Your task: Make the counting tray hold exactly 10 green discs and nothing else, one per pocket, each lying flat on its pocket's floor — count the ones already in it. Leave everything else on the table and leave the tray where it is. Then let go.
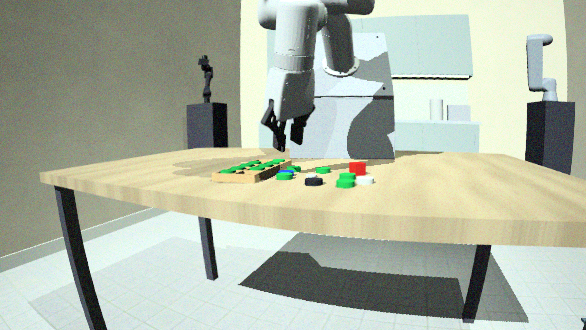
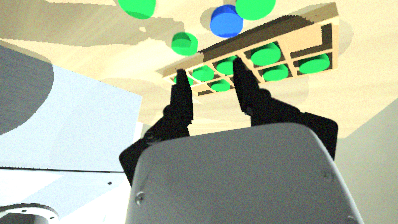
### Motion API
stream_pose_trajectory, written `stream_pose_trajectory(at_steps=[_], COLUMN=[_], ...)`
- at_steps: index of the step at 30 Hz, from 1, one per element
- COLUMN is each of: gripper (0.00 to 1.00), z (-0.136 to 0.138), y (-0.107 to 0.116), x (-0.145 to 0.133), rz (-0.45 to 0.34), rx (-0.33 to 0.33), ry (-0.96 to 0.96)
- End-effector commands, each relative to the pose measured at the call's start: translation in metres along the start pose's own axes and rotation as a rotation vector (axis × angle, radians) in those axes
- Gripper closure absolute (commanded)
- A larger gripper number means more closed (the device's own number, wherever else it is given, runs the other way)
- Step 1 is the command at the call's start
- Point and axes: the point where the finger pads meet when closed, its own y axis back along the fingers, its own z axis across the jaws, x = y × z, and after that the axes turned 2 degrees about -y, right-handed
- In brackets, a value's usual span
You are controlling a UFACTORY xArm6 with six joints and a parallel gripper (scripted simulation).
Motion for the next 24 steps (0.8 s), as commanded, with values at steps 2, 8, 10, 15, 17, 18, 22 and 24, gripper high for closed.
stream_pose_trajectory(at_steps=[2,8,10,15,17,18,22,24], gripper=[0.53,0.53,0.53,0.53,0.53,0.53,0.53,0.53], z=[-0.008,-0.026,-0.035,-0.056,-0.062,-0.065,-0.072,-0.074], y=[0.002,0.007,0.01,0.021,0.025,0.027,0.032,0.033], x=[0.0,0.001,0.003,0.007,0.009,0.01,0.012,0.013], rz=[0.05,0.103,0.124,0.165,0.177,0.182,0.193,0.195], rx=[-0.082,-0.174,-0.216,-0.308,-0.338,-0.351,-0.383,-0.391], ry=[0.443,0.677,0.775,0.963,1.017,1.04,1.094,1.107])
